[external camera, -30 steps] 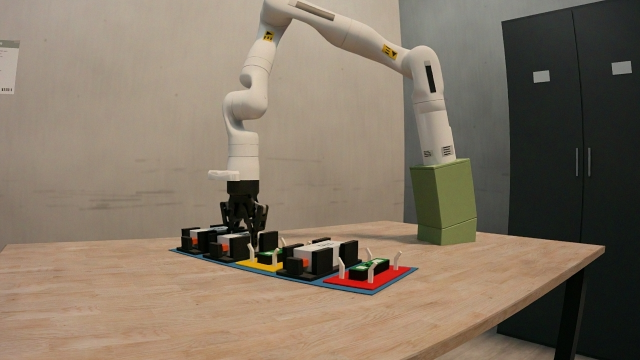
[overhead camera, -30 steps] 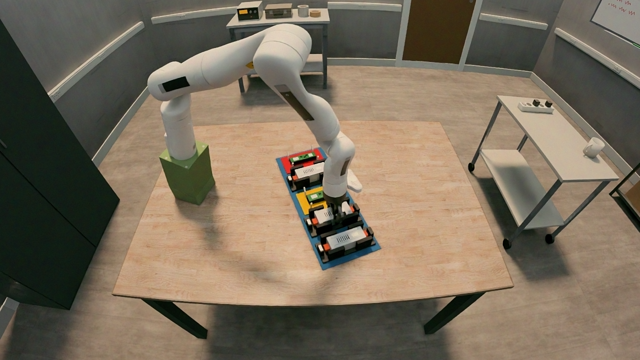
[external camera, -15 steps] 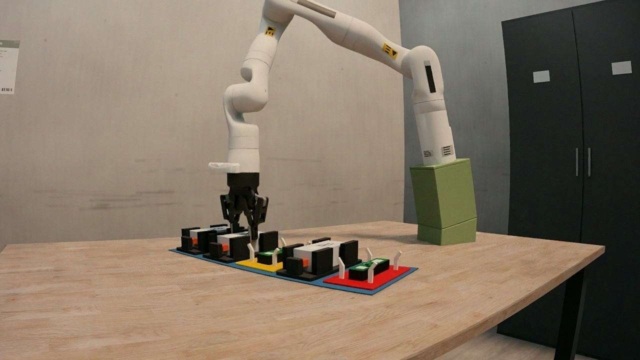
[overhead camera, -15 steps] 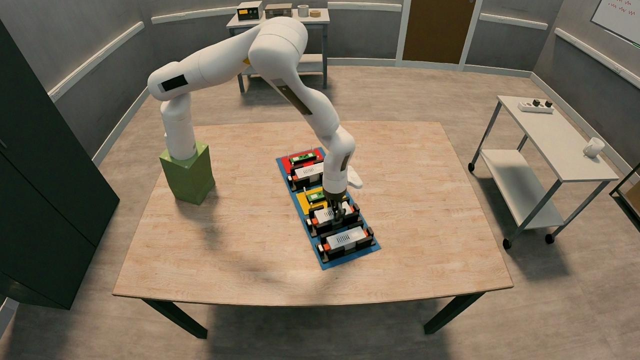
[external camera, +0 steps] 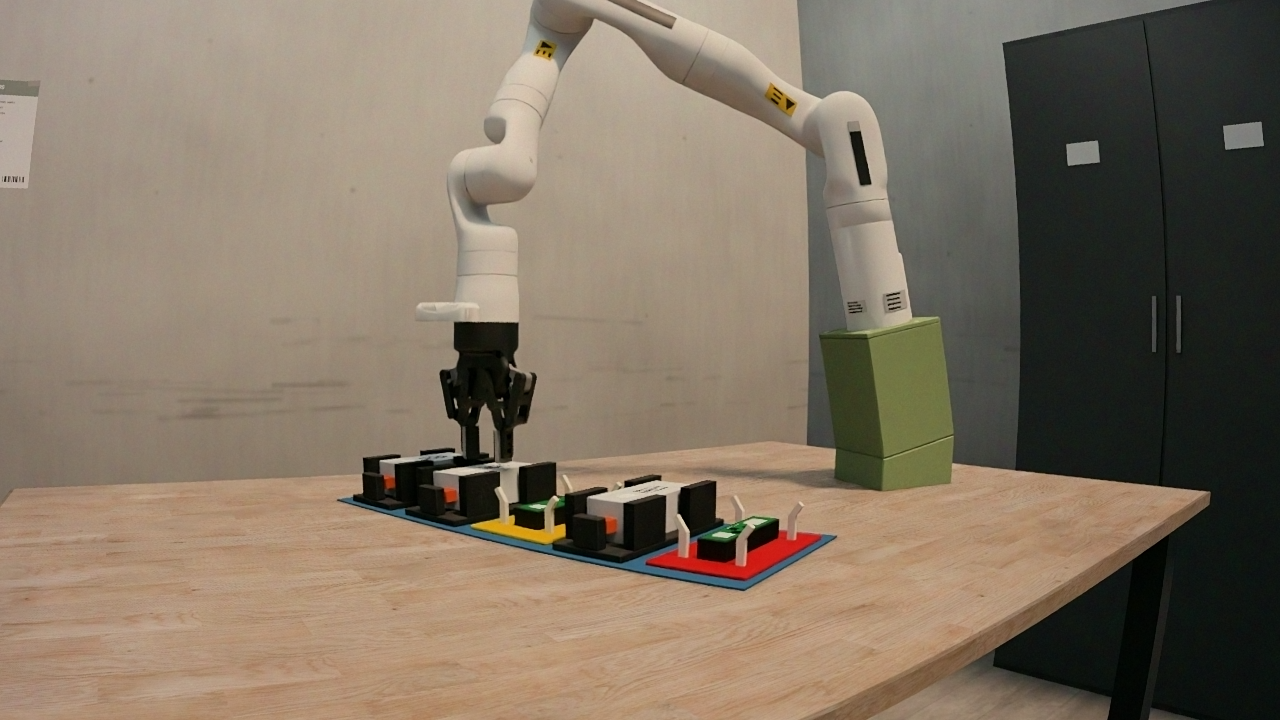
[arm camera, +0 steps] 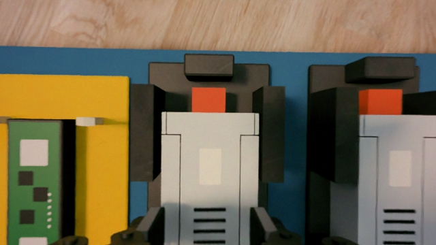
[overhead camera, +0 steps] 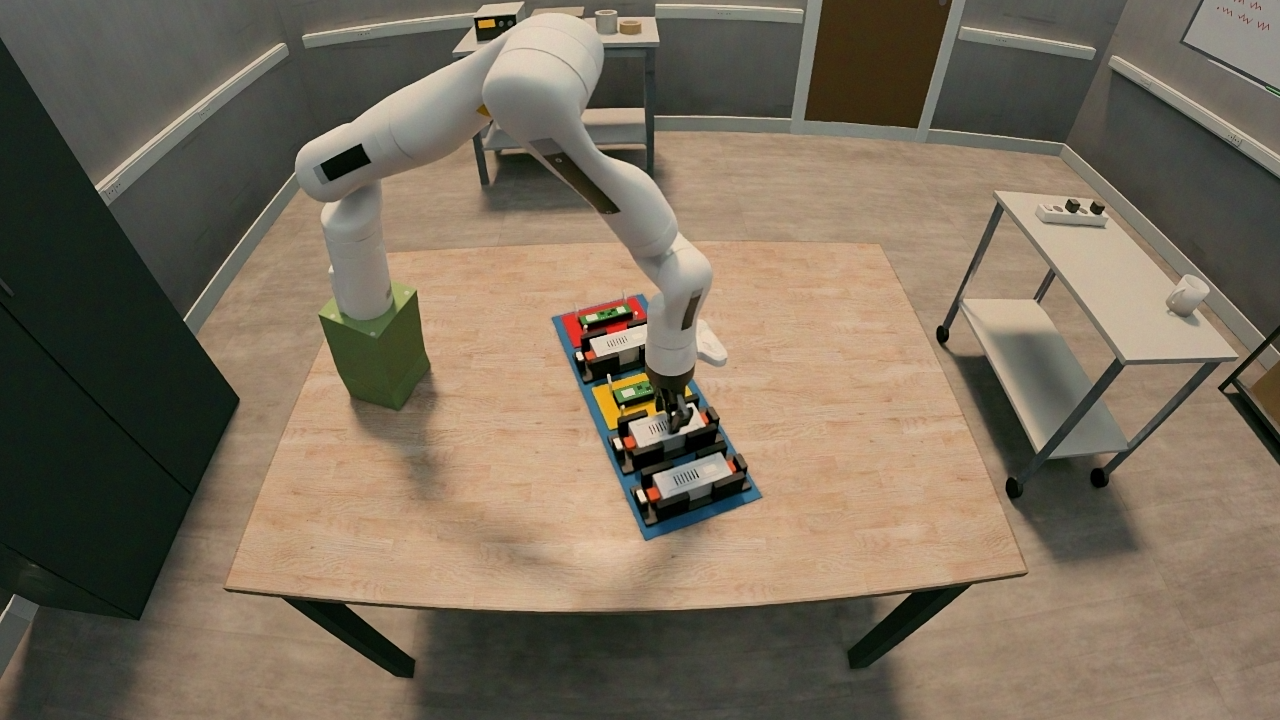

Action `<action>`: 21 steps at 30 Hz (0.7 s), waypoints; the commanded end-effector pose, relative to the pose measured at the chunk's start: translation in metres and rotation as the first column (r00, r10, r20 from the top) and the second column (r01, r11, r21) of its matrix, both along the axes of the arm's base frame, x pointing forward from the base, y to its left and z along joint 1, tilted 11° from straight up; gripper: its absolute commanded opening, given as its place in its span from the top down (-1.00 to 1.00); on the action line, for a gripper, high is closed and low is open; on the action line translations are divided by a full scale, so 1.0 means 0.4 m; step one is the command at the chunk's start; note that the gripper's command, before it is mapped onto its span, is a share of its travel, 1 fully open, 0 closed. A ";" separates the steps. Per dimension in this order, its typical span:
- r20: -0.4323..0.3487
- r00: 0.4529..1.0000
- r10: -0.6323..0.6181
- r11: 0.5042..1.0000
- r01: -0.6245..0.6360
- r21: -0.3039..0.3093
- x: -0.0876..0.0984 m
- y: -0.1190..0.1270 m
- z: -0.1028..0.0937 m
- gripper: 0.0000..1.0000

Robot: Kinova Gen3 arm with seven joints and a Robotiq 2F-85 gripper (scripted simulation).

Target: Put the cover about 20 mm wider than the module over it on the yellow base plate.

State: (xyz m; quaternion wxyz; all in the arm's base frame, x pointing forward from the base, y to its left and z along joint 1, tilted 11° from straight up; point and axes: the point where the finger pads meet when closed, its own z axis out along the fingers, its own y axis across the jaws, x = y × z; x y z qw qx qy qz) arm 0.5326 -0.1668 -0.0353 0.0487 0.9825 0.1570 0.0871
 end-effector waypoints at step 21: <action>0.001 1.000 0.000 1.000 0.000 0.000 -0.007 0.003 0.043 0.98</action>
